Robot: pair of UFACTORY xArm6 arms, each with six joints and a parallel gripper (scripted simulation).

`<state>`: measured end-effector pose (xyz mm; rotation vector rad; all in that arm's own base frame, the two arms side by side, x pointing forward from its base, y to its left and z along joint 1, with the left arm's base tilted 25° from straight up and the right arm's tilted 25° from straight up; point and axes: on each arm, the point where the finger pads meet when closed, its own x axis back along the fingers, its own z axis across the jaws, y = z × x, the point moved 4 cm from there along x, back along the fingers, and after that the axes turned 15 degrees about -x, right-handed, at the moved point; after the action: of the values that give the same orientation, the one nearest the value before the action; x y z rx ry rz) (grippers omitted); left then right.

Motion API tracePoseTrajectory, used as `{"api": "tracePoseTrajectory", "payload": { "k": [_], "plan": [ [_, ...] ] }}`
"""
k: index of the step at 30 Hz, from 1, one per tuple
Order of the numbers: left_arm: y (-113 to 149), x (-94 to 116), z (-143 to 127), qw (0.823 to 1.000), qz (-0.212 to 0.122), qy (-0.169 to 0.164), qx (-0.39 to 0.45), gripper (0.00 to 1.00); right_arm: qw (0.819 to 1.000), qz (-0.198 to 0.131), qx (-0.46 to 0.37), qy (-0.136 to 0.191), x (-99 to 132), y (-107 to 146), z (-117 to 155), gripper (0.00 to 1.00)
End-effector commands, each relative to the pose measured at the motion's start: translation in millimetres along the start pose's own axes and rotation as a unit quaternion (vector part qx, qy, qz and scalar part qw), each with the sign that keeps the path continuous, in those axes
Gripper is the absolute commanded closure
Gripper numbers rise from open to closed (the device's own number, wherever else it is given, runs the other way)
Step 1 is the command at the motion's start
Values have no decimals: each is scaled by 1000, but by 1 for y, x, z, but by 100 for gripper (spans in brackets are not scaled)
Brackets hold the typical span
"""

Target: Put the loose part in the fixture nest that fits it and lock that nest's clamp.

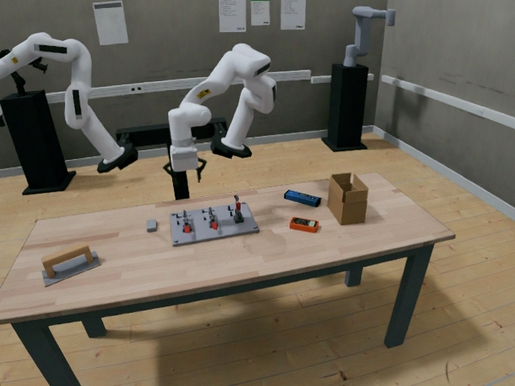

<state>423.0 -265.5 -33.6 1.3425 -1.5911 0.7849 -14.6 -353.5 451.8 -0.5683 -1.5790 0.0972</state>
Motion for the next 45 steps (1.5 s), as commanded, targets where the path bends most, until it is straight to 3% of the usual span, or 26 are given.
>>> {"api": "tracePoseTrajectory", "payload": {
  "k": [1,16,21,33,35,45],
  "plan": [
    [-5,2,20,1000,1,0,2,0,1000,3,0,-1,3,-1,0,0],
    [-10,0,155,1000,1,1,4,0,1000,3,0,-1,3,-1,0,0],
    [-10,-16,174,1000,1,1,5,0,1000,3,0,-1,3,-1,0,0],
    [-11,-96,179,1000,1,1,6,0,1000,3,0,-1,3,-1,0,0],
    [-11,-96,179,1000,1,1,6,0,1000,3,0,-1,3,-1,0,0],
    [-11,-139,179,1000,1,1,6,0,1000,3,0,-1,3,-1,0,0]
  ]
}}
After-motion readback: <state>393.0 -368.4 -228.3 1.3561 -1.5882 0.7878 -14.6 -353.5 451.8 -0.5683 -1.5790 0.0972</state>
